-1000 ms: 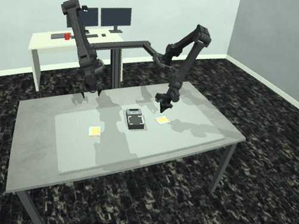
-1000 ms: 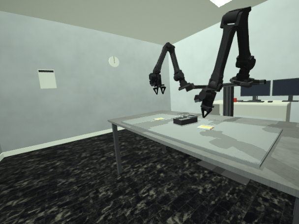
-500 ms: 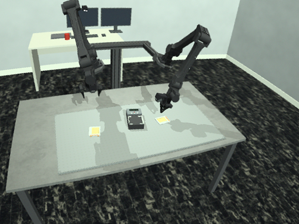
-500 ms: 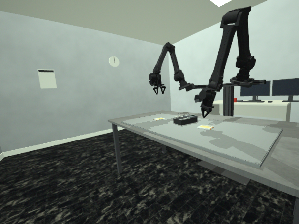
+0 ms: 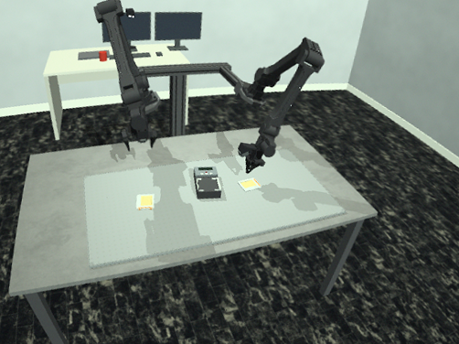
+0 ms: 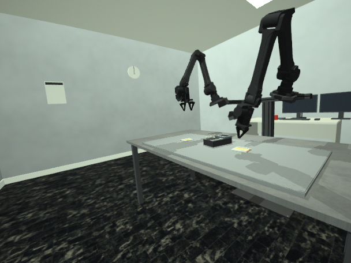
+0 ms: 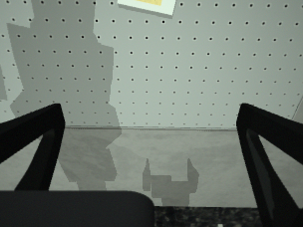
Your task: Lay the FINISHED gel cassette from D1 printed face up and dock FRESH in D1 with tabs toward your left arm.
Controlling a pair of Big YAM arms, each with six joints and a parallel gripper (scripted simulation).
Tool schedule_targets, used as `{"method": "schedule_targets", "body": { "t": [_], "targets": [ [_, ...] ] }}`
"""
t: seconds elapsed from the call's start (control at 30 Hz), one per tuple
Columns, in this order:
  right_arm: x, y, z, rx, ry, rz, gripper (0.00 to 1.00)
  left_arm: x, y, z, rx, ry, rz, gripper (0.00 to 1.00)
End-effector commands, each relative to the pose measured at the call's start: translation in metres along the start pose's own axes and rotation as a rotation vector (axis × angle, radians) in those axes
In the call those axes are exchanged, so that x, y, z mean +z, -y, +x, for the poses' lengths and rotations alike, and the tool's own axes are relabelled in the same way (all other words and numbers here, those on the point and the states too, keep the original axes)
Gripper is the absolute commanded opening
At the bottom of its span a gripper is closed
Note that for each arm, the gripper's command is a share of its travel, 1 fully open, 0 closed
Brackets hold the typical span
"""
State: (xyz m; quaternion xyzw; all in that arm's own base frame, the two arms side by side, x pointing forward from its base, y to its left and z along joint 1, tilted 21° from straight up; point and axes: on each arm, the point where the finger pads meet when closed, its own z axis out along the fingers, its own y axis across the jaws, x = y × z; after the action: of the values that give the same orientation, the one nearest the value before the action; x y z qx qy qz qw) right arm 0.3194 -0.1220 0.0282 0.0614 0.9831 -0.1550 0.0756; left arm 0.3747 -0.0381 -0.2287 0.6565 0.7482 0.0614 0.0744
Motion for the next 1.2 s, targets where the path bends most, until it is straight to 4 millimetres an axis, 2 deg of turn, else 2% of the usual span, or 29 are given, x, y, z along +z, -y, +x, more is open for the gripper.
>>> {"method": "schedule_targets", "body": {
  "t": [0.0, 1.0, 1.03, 1.17],
  "targets": [
    [-0.0086, -0.0013, -0.0153, -0.001, 0.025, 0.003, 1.0, -0.0042, -0.0065, 0.0017, -0.001, 0.006, -0.021, 0.0],
    [-0.0086, -0.0013, -0.0153, -0.001, 0.025, 0.003, 1.0, -0.0051, -0.0148, 0.0055, 0.0, 0.014, -0.046, 0.0],
    [-0.0086, -0.0013, -0.0153, -0.001, 0.025, 0.003, 1.0, -0.0047, -0.0135, 0.0053, 0.0, 0.01, -0.027, 0.98],
    [-0.0086, -0.0013, -0.0153, -0.001, 0.025, 0.003, 1.0, -0.0031, -0.0085, 0.0045, 0.0, 0.01, -0.027, 0.98]
  ]
}}
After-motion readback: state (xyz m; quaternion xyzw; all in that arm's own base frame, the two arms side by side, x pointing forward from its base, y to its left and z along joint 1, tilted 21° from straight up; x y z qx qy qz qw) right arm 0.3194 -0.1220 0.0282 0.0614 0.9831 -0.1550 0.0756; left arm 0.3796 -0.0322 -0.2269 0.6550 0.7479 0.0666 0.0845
